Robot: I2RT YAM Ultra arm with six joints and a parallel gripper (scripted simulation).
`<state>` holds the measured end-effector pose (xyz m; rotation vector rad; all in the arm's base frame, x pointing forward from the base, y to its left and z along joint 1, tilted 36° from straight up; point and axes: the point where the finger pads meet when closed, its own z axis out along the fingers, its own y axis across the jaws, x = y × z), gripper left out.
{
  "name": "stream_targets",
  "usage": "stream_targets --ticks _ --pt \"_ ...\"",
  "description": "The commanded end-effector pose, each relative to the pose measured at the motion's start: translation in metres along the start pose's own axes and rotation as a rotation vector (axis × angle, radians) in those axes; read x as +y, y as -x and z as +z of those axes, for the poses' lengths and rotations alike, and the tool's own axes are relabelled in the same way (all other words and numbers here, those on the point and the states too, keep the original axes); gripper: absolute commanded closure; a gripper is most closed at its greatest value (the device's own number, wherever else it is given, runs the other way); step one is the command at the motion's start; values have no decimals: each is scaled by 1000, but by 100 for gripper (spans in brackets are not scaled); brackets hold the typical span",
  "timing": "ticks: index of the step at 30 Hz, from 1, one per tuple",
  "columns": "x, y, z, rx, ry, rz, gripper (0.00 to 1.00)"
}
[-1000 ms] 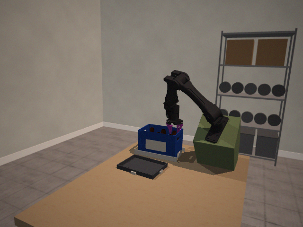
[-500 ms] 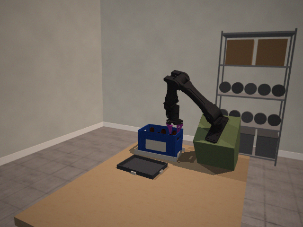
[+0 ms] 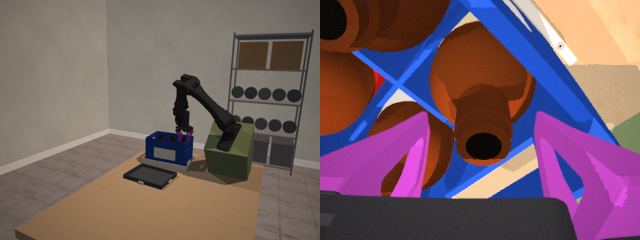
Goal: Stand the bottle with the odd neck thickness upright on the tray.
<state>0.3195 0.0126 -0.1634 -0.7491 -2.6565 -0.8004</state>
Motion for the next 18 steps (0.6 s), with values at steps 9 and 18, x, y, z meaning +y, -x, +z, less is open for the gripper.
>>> stream_targets --ticks 9,18 --pt "1 6 -5 -22 9 4 100" --pt "1 6 -5 -22 9 4 100"
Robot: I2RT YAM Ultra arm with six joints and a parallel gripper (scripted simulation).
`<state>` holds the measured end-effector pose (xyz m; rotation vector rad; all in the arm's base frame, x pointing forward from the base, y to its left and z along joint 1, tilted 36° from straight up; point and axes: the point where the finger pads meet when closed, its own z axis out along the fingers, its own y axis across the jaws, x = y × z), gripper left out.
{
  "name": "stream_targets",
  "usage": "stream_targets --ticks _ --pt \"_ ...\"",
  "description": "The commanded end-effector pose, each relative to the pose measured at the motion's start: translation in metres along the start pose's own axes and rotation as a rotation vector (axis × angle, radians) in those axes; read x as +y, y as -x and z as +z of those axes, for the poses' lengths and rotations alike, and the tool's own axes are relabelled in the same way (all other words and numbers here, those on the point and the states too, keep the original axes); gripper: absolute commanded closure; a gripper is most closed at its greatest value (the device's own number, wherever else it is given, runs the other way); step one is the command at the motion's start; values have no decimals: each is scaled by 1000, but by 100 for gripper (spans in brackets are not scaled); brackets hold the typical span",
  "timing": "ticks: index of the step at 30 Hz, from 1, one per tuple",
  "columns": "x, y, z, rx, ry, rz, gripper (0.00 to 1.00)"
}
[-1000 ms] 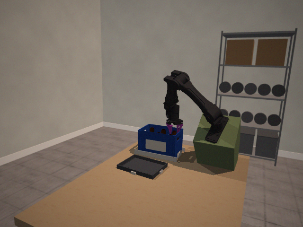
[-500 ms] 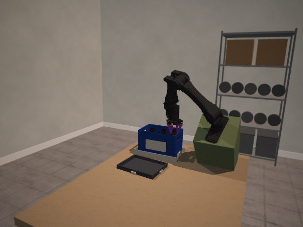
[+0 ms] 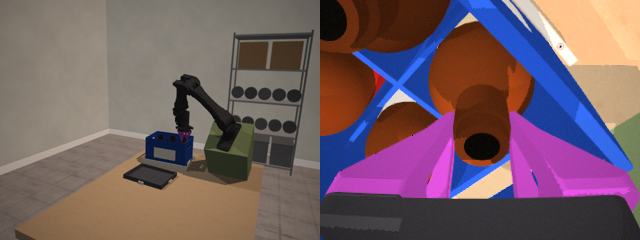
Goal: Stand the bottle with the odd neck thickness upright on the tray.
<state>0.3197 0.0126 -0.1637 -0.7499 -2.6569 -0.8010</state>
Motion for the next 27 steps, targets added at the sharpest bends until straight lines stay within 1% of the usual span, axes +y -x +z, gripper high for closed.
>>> stream_targets --ticks 1,27 --pt "1 6 -5 -21 8 4 100" --pt "1 6 -5 -21 8 4 100"
